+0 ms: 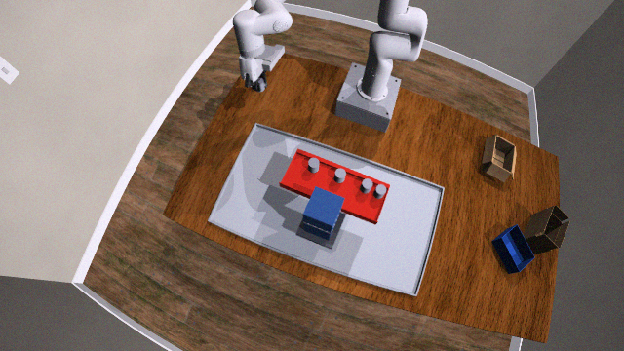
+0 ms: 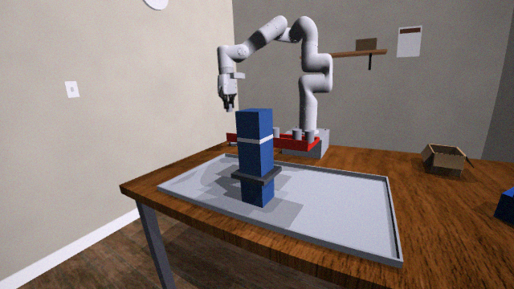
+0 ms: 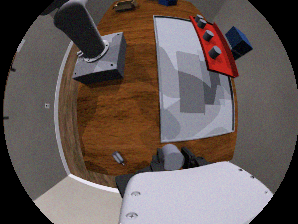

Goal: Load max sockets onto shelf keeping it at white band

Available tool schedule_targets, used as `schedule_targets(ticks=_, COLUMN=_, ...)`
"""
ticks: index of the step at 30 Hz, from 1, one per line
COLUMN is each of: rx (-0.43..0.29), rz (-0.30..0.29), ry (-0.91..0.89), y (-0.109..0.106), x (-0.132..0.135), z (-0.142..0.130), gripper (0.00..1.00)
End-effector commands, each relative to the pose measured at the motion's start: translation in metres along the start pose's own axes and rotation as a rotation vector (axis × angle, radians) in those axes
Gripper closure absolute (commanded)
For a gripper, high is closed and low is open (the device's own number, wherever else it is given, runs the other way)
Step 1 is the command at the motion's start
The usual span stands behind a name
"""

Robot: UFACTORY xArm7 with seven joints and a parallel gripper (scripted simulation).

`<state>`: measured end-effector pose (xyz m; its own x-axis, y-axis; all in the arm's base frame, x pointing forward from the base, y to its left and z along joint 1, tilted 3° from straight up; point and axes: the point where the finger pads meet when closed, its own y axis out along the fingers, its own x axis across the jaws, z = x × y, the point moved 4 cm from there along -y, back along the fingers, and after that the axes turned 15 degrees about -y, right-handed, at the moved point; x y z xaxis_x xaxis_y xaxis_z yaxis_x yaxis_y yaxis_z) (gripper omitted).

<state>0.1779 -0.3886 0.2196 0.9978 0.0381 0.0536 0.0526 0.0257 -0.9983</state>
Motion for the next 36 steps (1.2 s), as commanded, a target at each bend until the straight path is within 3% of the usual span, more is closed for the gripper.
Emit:
schedule_targets(ticks=1, rx=-0.003, rz=-0.002, ry=0.0, y=-0.001, x=0.0, z=-0.001, gripper=1.0)
schedule_targets(ticks=9, rx=0.001, rz=-0.004, ry=0.0, y=-0.001, x=0.004, z=0.003, gripper=1.0)
schedule_targets(ticks=12, rx=0.033, rz=-0.019, ry=-0.003, y=0.004, x=0.034, z=0.043, gripper=1.0)
schedule_targets(ticks=13, rx=0.033, rz=-0.019, ry=-0.003, y=0.004, x=0.034, z=0.043, gripper=1.0)
schedule_targets(ticks=14, rx=0.045, rz=-0.023, ry=-0.005, y=0.005, x=0.048, z=0.066, gripper=1.0)
schedule_targets(ticks=15, rx=0.045, rz=-0.023, ry=-0.005, y=0.005, x=0.048, z=0.066, gripper=1.0)
schedule_targets(ticks=16, rx=0.053, rz=-0.024, ry=-0.007, y=0.005, x=0.062, z=0.092, gripper=1.0)
schedule_targets(ticks=19, rx=0.053, rz=-0.024, ry=-0.007, y=0.005, x=0.062, z=0.092, gripper=1.0)
schedule_targets(ticks=21, rx=0.047, rz=-0.019, ry=-0.008, y=0.002, x=0.08, z=0.144, gripper=1.0)
schedule_targets(ticks=23, rx=0.047, rz=-0.019, ry=-0.008, y=0.002, x=0.08, z=0.144, gripper=1.0)
schedule_targets(ticks=24, rx=0.035, rz=-0.014, ry=-0.007, y=0.001, x=0.085, z=0.166, gripper=1.0)
schedule_targets(ticks=25, rx=0.035, rz=-0.014, ry=-0.007, y=0.001, x=0.085, z=0.166, gripper=1.0)
schedule_targets(ticks=28, rx=0.001, rz=-0.003, ry=-0.001, y=-0.001, x=0.089, z=0.202, gripper=1.0)
schedule_targets(ticks=36, rx=-0.004, rz=-0.002, ry=0.0, y=-0.001, x=0.089, z=0.205, gripper=1.0)
